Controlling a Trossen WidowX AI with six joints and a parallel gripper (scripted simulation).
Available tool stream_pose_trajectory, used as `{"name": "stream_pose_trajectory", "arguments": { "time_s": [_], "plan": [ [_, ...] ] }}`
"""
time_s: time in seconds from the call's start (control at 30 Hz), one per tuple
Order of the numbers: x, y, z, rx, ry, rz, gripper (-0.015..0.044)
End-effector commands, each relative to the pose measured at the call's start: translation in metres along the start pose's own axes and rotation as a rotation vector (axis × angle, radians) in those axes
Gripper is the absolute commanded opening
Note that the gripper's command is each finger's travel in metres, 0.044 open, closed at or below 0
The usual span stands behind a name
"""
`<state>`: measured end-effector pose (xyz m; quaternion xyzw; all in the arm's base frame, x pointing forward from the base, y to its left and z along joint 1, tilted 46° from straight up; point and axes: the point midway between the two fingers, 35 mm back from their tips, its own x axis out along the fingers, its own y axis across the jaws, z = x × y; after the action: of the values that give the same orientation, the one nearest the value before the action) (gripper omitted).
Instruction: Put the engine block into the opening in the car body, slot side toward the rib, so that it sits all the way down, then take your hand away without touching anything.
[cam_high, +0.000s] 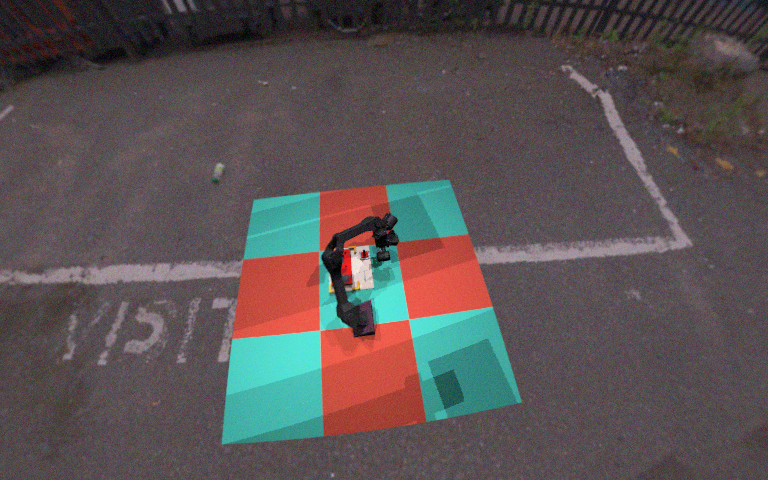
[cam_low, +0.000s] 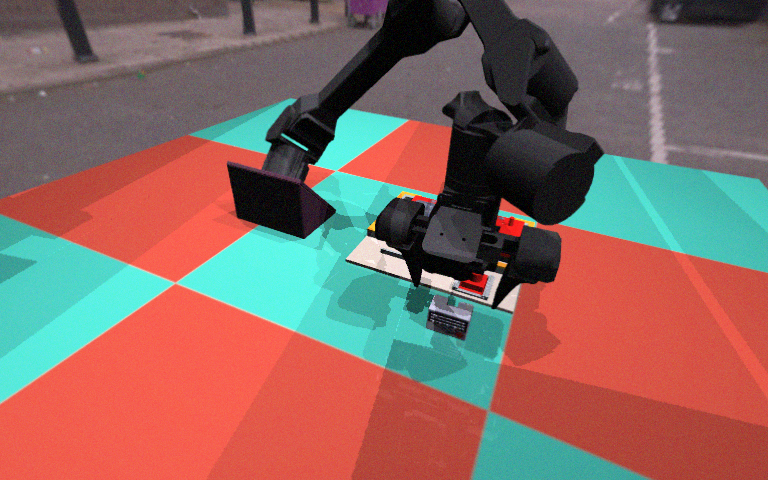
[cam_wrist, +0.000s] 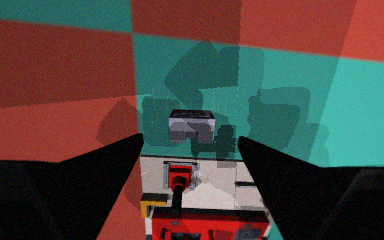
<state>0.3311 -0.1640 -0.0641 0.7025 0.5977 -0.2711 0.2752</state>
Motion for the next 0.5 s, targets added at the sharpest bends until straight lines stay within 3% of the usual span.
{"name": "stream_pose_trajectory", "arguments": {
  "time_s": [0.0,0.47],
  "plan": [
    [0.0009,-0.0001,-0.0002,0.001,0.0,-0.001,0.044],
    [-0.0003,0.0,-0.0002,-0.086,0.0,-0.001,0.044]
  ]
}}
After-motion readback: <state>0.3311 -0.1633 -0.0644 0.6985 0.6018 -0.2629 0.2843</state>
